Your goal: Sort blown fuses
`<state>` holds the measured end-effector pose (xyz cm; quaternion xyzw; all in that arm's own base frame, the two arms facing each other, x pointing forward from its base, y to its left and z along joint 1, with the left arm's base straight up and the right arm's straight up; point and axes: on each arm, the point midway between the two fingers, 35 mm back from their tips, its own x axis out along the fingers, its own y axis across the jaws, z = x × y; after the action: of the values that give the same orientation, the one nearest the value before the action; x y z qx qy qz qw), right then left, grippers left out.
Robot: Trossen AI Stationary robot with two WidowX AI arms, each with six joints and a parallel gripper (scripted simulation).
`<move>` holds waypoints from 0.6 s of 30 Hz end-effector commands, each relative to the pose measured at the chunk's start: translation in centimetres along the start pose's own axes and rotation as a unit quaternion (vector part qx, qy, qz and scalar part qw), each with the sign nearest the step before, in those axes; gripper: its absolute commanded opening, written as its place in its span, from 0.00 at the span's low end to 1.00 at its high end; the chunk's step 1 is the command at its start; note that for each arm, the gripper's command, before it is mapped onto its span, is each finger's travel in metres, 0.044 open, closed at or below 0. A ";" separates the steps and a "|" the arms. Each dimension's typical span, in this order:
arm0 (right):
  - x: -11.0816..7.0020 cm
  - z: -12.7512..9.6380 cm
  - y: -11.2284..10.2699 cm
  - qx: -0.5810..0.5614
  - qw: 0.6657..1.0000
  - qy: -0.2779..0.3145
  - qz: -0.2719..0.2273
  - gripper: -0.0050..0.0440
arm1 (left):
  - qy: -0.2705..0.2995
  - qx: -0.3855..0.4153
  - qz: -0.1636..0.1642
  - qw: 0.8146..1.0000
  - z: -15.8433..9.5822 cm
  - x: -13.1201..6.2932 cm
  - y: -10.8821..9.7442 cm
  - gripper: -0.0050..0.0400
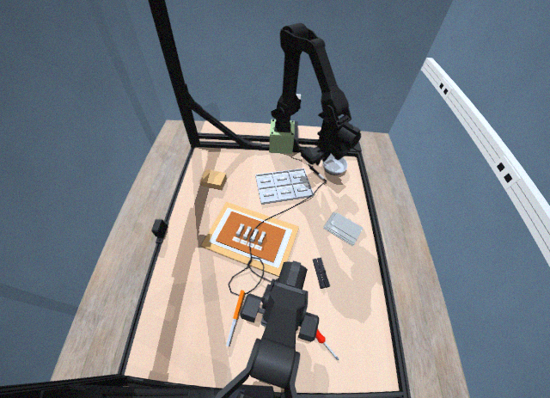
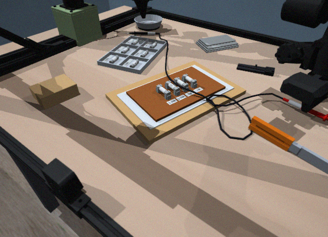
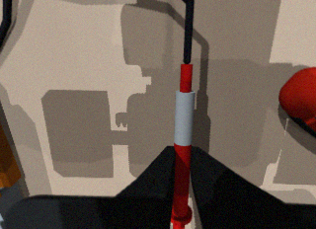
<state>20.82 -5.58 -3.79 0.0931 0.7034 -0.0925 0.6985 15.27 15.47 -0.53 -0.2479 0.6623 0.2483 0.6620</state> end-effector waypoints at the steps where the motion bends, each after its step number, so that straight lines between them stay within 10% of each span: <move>1: 0.3 0.1 -0.1 -0.001 1.000 -0.004 0.000 0.00 | -0.008 -0.001 0.000 1.000 0.3 -0.4 0.0 0.45; 18: 0.9 0.6 0.0 0.000 1.000 -0.012 0.000 0.00 | -0.008 -0.001 0.000 1.000 0.3 -0.4 0.0 0.45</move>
<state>21.07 -5.64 -4.85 0.0926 0.6999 -0.0930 0.7021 15.27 15.47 -0.53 -0.2479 0.6623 0.2483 0.6619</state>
